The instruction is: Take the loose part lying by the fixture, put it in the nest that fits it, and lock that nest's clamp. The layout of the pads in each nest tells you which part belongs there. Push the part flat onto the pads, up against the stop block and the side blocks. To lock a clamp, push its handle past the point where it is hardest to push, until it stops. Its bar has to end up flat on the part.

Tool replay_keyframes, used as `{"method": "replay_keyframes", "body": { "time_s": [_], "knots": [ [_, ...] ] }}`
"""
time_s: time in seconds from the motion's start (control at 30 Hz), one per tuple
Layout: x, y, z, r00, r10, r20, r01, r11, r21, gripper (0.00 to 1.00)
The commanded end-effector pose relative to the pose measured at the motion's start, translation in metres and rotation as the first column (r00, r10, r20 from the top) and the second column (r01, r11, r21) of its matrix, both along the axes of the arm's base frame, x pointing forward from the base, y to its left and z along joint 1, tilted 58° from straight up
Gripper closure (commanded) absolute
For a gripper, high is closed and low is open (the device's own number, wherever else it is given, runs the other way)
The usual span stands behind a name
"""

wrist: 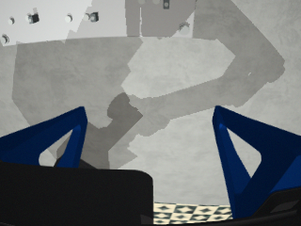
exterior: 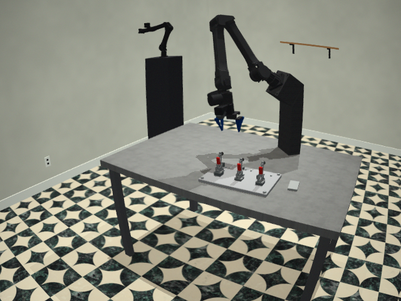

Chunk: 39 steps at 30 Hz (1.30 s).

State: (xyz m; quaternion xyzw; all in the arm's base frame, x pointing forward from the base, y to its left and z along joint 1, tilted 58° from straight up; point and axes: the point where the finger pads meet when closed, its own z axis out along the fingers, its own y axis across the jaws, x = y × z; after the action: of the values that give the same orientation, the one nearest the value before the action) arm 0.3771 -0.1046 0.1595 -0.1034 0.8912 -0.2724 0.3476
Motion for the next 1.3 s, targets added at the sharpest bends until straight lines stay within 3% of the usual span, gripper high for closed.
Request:
{"method": "replay_keyframes", "body": {
  "time_s": [0.0,0.2,0.4,0.5,0.6,1.07,1.1,1.27],
  "knots": [
    [0.034,0.048,-0.010,0.999,-0.024,0.033,0.023,0.999,0.034,0.00],
    [0.051,0.119,-0.021,0.998,-0.016,0.069,0.018,0.999,-0.034,0.00],
    [0.053,0.141,-0.023,0.996,-0.010,0.087,0.015,0.998,-0.054,0.00],
    [0.052,0.144,-0.022,0.996,-0.009,0.092,0.014,0.998,-0.057,0.00],
    [0.050,0.130,-0.020,0.994,-0.040,0.097,0.045,0.997,-0.055,0.00],
    [0.050,0.138,-0.021,0.996,-0.015,0.090,0.020,0.998,-0.062,0.00],
    [0.050,0.138,-0.021,0.996,-0.015,0.090,0.020,0.998,-0.062,1.00],
    [0.050,0.138,-0.021,0.996,-0.015,0.090,0.020,0.998,-0.062,1.00]
  ]
}}
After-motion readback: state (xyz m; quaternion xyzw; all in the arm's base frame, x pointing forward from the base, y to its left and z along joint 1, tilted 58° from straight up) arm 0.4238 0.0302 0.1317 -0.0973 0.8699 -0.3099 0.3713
